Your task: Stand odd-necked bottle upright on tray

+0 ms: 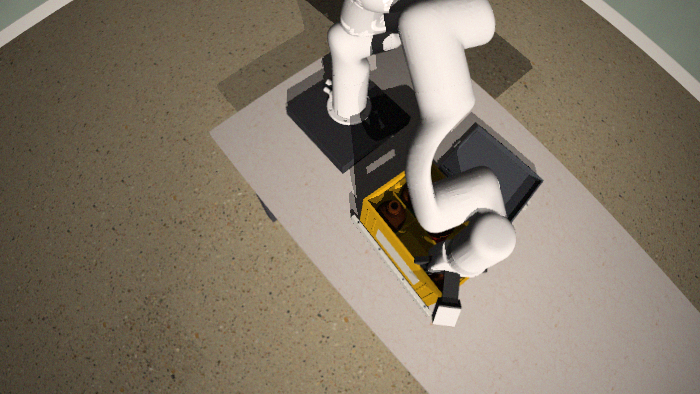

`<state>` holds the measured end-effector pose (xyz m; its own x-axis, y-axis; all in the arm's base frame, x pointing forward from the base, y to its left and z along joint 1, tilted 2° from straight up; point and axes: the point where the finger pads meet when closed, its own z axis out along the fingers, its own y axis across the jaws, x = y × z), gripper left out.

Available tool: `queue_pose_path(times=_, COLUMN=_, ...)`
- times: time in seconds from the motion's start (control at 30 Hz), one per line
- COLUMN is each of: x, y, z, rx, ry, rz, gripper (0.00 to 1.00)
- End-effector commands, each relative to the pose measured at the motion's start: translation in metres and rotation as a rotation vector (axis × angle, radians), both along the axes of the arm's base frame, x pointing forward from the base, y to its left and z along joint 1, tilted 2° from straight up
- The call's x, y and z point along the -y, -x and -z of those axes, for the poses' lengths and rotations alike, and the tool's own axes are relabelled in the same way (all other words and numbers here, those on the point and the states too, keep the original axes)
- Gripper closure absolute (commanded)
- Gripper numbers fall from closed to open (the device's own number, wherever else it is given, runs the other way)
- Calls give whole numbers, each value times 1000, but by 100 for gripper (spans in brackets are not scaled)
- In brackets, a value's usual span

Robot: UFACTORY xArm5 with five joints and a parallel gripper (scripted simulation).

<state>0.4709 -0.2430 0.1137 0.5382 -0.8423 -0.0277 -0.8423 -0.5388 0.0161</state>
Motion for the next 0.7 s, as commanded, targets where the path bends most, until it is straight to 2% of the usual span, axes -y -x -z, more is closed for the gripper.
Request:
queue_pose_path(times=0.0, x=1, y=-1, z=-11, rx=5, ry=2, rz=0, gripper=35)
queue_pose_path(times=0.67, x=2, y=-2, z=-67, rx=5, ry=2, rz=0, gripper=35)
